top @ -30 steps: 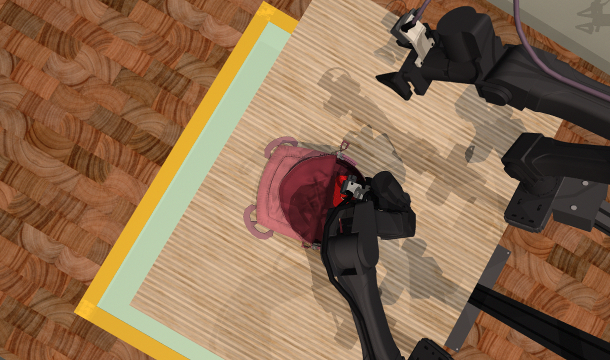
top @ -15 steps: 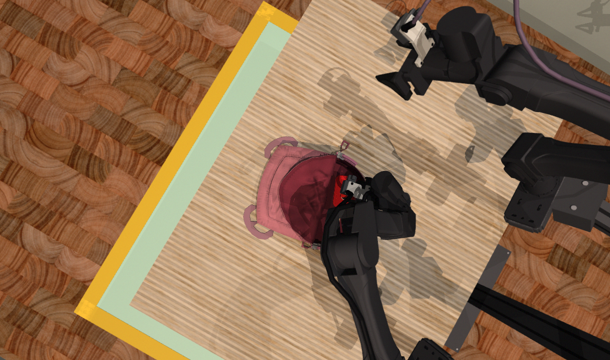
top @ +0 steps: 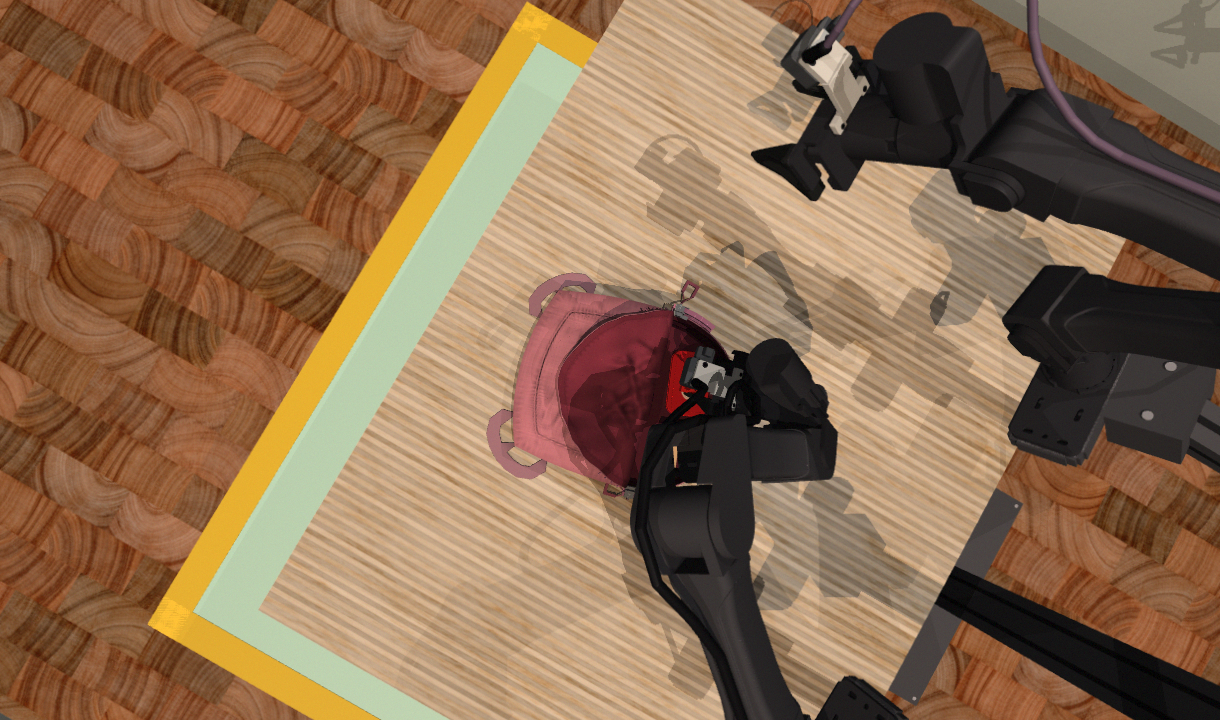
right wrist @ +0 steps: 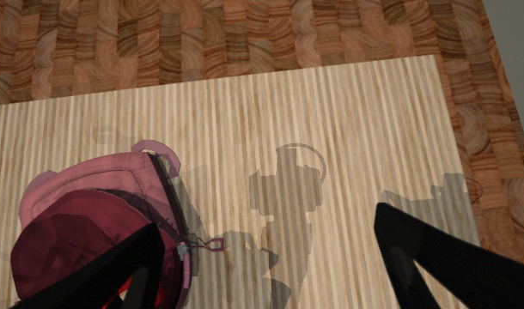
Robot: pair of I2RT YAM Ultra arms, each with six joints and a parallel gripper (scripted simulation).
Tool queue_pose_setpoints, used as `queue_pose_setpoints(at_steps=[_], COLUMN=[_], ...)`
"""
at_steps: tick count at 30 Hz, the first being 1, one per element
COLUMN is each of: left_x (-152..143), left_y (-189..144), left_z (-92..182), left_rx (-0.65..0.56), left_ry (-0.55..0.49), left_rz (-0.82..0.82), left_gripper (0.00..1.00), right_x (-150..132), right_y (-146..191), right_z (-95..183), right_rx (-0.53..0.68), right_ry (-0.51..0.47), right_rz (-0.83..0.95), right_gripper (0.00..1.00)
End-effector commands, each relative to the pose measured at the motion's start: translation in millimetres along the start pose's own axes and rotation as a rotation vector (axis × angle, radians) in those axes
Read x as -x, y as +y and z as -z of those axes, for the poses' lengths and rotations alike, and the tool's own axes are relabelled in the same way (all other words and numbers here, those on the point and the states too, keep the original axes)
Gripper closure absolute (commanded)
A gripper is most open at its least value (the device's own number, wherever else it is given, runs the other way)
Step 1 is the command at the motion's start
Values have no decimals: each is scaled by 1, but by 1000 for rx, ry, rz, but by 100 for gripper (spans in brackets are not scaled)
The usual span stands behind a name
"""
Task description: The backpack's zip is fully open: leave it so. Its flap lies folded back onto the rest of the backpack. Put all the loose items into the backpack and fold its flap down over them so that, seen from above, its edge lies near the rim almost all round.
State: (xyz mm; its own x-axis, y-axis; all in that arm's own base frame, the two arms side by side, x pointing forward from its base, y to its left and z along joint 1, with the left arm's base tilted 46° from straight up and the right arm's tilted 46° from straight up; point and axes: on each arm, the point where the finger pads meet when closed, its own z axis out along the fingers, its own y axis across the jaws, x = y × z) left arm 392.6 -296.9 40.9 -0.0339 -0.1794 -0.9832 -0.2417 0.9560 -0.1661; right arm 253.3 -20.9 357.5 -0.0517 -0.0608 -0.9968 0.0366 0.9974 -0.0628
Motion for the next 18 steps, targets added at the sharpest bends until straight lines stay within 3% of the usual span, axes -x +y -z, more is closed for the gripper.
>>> queue_pose_setpoints(at_steps=[1, 7, 8, 18], left_x=[11, 11, -9, -73], left_y=[-1, 1, 5, -4], left_z=[24, 28, 34, 89], left_rx=[2, 3, 4, -19], left_ry=[8, 8, 15, 4], left_rz=[-9, -13, -44, -26], left_gripper=[75, 75, 75, 75], right_x=[24, 24, 24, 24], right_y=[0, 0, 0, 0], right_z=[5, 5, 5, 5], right_rx=[2, 2, 2, 2], right_ry=[-52, -52, -52, -52], right_rz=[10, 10, 10, 10], right_gripper=[10, 10, 10, 10])
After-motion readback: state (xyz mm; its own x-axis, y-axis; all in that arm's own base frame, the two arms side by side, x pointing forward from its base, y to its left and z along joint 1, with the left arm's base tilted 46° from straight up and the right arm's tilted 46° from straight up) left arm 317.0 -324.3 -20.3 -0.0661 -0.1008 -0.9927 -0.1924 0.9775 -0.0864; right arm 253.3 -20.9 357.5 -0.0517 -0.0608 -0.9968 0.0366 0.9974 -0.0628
